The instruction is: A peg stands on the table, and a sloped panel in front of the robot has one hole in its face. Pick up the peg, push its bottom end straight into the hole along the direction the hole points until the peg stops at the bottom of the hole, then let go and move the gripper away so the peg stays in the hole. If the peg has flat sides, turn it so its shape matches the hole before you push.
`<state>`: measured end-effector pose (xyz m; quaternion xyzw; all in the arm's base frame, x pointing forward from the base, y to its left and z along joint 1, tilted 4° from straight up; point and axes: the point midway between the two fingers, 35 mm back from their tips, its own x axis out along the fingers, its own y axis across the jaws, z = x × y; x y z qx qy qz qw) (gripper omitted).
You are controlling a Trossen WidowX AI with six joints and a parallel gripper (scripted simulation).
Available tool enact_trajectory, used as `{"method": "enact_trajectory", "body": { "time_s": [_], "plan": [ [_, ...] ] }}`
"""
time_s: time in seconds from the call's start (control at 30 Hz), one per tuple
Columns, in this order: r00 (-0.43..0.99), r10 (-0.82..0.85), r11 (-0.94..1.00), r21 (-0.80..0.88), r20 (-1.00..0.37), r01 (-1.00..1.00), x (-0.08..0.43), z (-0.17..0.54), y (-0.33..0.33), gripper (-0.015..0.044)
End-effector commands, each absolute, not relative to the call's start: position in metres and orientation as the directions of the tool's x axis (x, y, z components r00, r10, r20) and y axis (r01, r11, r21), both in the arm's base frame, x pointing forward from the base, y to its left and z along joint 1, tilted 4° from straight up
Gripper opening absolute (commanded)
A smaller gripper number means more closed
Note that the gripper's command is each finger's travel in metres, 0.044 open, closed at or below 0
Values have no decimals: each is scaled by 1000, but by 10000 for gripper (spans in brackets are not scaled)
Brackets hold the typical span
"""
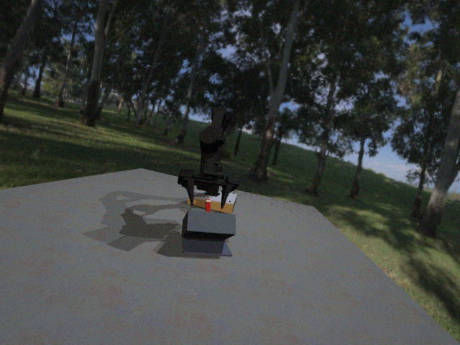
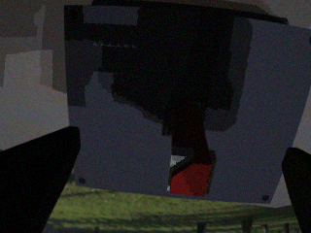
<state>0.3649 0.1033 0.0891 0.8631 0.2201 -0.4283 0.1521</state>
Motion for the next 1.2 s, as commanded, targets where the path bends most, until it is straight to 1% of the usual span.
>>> {"method": "enact_trajectory", "body": {
  "time_s": [0.0, 1.17],
  "plan": [
    [538, 253, -855, 75, -804, 514, 363, 95, 103, 440],
    [541, 249, -859, 75, -803, 507, 336, 139, 88, 440]
  ]
}}
